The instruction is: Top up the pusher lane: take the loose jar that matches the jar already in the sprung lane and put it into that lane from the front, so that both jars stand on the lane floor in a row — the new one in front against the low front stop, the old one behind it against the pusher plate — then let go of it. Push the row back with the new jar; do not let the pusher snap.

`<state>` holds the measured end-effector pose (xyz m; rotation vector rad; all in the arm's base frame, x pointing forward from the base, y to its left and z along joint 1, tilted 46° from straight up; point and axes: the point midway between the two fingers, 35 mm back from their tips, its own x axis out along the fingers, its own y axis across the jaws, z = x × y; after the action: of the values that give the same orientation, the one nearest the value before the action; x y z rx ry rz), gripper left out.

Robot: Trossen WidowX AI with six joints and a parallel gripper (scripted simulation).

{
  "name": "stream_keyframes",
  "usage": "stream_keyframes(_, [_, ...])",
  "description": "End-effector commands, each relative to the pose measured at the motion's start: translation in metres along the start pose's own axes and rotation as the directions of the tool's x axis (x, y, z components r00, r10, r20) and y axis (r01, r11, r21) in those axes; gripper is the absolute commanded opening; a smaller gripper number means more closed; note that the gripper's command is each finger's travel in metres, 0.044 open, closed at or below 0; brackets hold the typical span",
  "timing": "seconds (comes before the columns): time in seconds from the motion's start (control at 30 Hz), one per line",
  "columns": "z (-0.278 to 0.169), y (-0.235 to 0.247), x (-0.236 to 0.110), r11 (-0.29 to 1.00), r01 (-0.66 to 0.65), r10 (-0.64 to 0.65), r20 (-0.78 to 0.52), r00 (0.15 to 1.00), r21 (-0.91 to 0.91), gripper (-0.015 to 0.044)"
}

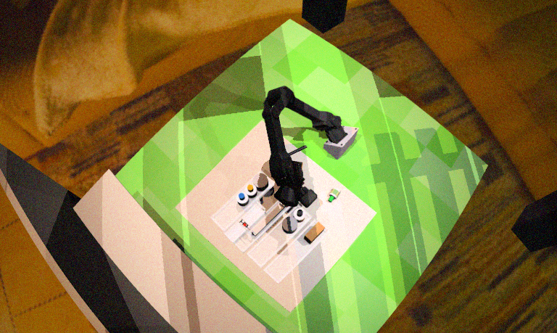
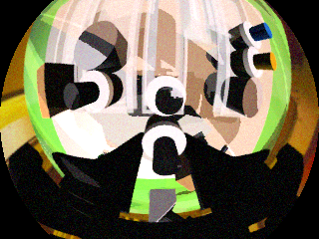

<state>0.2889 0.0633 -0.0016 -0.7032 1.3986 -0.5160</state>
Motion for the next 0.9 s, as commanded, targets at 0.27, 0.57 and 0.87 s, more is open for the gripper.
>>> stream_keyframes(0.27, [0.009, -0.001, -0.001, 1.0, 0.002, -0.002, 0.011, 1.0, 0.005, 0.0])
stream_keyframes(0.57, [0.013, -0.001, -0.001, 1.0, 0.002, -0.002, 0.012, 1.0, 0.005, 0.0])
stream_keyframes(0.87, [0.016, -0.001, -0.001, 1.0, 0.002, -0.002, 0.012, 1.0, 0.005, 0.0])
